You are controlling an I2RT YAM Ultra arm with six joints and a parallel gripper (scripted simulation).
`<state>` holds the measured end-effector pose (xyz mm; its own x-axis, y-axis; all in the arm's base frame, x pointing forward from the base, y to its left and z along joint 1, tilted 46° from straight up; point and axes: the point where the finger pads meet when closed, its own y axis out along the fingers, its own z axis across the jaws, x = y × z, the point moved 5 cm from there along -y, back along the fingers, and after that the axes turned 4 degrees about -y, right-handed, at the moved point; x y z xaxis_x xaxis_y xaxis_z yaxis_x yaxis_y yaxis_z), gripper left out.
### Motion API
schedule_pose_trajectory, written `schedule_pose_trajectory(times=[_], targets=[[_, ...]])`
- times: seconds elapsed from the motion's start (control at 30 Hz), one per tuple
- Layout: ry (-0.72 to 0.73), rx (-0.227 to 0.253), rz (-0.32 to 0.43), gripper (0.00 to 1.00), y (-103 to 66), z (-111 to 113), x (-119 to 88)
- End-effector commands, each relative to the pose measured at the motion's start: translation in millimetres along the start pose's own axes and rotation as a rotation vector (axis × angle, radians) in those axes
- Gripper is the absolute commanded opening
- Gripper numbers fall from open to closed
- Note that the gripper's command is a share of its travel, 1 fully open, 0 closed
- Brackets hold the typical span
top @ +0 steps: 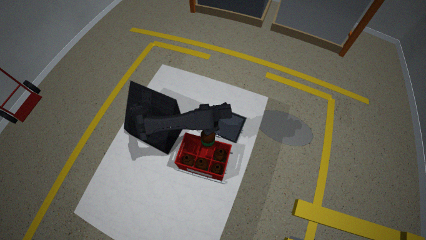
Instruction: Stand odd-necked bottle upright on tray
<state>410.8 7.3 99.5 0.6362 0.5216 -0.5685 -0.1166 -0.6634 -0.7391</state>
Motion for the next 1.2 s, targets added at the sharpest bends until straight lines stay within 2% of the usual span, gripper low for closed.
schedule_pose_trajectory(times=[0.0, 0.47, 0.5, 0.53, 0.93, 1.03, 1.07, 1.17], targets=[[0.011, -0.026, -0.047, 0.00, -15.6, 5, 16], [0.005, -0.022, -0.040, 0.00, -13.4, 20, 41], [0.018, -0.029, -0.056, 0.00, -20.6, 18, 38], [0.002, -0.021, -0.037, 0.00, -13.1, 23, 44], [0.000, -0.019, -0.034, 0.00, -11.5, 35, 63], [0.002, -0.020, -0.036, 0.00, -12.3, 35, 64], [0.021, -0.030, -0.061, 0.00, -22.7, 30, 59], [0.000, -0.020, -0.033, 0.00, -11.0, 38, 69]])
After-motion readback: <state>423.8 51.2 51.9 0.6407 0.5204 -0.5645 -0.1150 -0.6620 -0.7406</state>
